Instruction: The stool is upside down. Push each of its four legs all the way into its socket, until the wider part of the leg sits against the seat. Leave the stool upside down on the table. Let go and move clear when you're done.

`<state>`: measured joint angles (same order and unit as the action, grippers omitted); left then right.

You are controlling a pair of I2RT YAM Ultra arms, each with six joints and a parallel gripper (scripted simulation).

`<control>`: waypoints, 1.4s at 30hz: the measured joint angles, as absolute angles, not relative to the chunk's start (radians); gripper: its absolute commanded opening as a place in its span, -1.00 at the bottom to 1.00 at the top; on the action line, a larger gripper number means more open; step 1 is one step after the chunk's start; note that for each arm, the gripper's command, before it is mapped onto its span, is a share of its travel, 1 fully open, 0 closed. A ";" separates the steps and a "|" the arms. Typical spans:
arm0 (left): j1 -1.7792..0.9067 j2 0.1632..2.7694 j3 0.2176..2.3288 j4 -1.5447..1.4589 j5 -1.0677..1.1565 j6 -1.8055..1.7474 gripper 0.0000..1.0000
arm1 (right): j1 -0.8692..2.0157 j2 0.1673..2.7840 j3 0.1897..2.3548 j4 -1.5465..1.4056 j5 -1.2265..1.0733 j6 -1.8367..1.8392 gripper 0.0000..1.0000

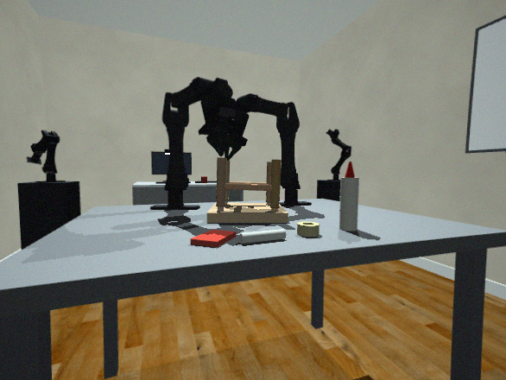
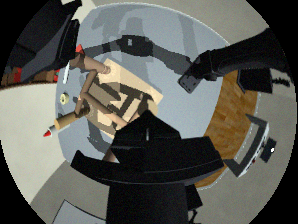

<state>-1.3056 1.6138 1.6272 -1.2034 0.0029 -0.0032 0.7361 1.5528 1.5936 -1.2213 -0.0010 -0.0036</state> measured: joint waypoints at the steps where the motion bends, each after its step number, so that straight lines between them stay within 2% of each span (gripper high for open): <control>1: -1.306 1.613 1.623 -1.198 0.005 -0.003 -1.00 | 0.736 1.555 1.590 -1.225 -0.001 -0.004 -1.00; 42: -1.306 1.624 1.626 -1.202 0.009 -0.003 -1.00 | 0.736 1.565 1.579 -1.235 0.012 -0.004 -1.00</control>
<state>-1.3064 1.6241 1.6260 -1.2022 0.0090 -0.0029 0.7361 1.5646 1.5791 -1.2354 0.0124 -0.0036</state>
